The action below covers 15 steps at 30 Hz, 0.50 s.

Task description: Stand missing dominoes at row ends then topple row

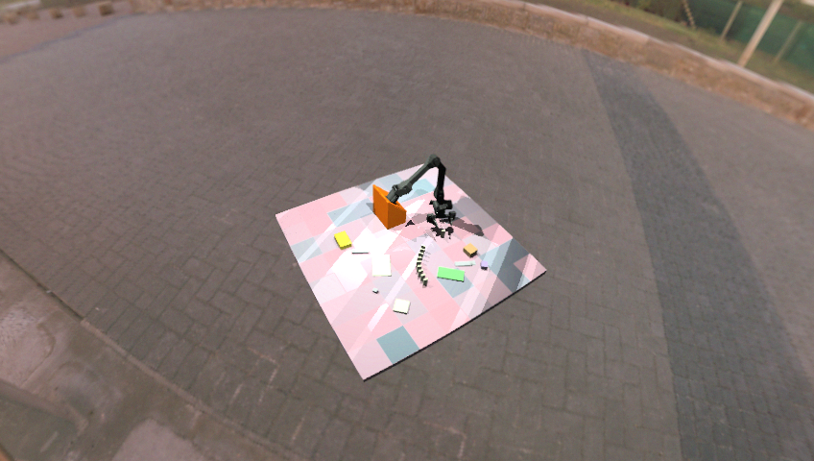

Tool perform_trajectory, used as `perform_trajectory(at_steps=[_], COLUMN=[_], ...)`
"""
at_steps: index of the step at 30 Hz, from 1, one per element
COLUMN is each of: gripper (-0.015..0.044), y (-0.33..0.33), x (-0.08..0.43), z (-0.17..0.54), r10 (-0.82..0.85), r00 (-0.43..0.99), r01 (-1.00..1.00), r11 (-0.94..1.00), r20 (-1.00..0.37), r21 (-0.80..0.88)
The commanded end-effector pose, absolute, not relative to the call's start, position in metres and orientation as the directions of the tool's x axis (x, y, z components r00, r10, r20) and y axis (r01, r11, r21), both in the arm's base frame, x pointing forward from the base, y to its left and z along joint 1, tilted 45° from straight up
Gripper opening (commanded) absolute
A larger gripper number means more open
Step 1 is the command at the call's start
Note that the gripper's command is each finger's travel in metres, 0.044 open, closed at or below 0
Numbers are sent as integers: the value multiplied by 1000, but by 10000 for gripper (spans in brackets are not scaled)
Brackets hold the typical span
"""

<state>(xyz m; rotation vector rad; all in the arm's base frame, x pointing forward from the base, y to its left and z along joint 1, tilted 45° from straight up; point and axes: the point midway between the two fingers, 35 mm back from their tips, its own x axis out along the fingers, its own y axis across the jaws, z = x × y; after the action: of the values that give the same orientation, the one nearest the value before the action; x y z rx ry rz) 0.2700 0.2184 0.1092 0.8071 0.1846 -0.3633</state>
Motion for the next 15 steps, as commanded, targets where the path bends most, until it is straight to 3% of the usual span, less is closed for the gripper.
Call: perform_trajectory(at_steps=[1,8,15], gripper=[440,440,440], y=[196,185,173], x=[282,306,306], z=[93,81,67], r10=[-286,-198,95], r00=[884,773,455], r01=[461,541,513], r11=[666,702,785], r20=[-371,-603,-886], r21=[586,463,348])
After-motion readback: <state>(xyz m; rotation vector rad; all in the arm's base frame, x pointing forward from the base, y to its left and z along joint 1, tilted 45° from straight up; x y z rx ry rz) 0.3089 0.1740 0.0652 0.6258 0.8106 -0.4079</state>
